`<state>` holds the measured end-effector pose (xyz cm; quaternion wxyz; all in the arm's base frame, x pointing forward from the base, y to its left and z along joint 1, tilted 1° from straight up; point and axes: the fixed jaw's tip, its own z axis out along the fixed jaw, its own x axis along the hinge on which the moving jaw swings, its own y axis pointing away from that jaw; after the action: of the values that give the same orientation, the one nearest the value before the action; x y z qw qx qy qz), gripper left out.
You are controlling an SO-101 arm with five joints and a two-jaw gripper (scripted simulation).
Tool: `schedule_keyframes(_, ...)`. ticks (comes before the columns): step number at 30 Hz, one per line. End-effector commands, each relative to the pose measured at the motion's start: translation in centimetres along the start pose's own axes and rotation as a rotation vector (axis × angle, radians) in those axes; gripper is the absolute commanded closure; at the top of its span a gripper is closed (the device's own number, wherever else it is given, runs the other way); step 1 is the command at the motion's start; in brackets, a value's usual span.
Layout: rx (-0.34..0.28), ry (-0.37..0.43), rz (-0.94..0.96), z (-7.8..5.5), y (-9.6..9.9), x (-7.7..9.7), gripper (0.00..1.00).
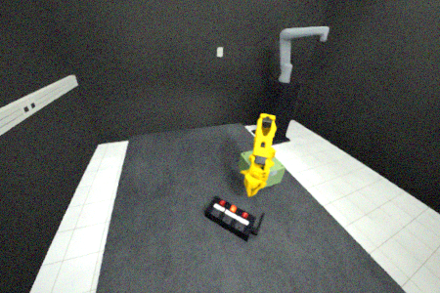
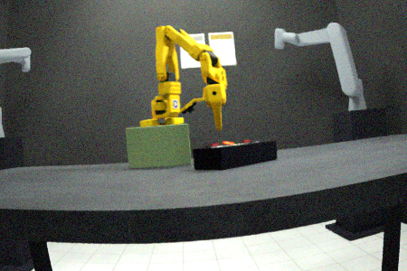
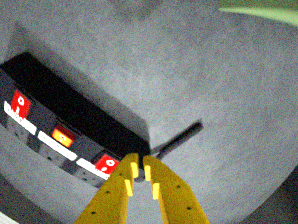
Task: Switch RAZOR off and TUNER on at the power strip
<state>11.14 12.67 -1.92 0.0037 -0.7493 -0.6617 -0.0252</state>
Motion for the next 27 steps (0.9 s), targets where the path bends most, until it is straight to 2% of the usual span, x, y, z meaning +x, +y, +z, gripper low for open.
schedule_keyframes(1,0.008,-0.008,-0.138,-0.06,-0.53,-0.11,1.0)
schedule_keyframes(18,0.023,-0.019,-0.49,-0.03,-1.25,-0.21,1.0)
schedule_keyframes(27,0.028,-0.022,-0.591,-0.02,-1.47,-0.25,1.0)
